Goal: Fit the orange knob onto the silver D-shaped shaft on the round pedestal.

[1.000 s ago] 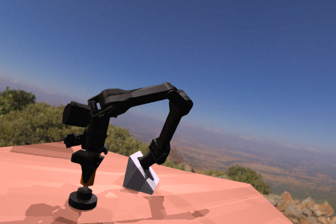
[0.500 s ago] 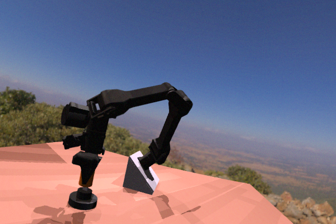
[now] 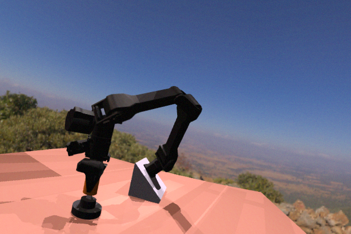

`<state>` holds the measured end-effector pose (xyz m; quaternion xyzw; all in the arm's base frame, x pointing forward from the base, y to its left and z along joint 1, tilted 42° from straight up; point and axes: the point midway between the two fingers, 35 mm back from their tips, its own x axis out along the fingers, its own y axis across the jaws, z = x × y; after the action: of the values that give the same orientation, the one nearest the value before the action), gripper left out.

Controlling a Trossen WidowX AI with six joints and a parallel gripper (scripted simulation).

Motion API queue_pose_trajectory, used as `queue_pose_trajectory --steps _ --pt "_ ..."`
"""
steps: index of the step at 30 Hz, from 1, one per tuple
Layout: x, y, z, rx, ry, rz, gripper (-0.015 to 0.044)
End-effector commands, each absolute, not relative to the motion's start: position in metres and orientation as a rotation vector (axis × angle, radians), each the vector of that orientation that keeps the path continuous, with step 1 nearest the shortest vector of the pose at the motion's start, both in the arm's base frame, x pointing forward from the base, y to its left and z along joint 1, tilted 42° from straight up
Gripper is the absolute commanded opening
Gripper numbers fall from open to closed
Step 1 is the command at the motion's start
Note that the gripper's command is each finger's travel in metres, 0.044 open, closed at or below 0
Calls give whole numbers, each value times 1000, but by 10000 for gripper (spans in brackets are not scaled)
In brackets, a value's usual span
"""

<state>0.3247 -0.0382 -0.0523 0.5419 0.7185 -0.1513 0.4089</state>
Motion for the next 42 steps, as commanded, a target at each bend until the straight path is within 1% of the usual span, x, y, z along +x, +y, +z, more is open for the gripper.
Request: queue_pose_trajectory --steps 1,6,12,42 --pt "321 -40 -50 1366 1813 -375 0" --pt "322 -41 -49 1348 1812 -350 0" --pt "323 -40 -50 1220 1798 -179 0" --pt "325 -39 -51 1220 1797 -179 0"
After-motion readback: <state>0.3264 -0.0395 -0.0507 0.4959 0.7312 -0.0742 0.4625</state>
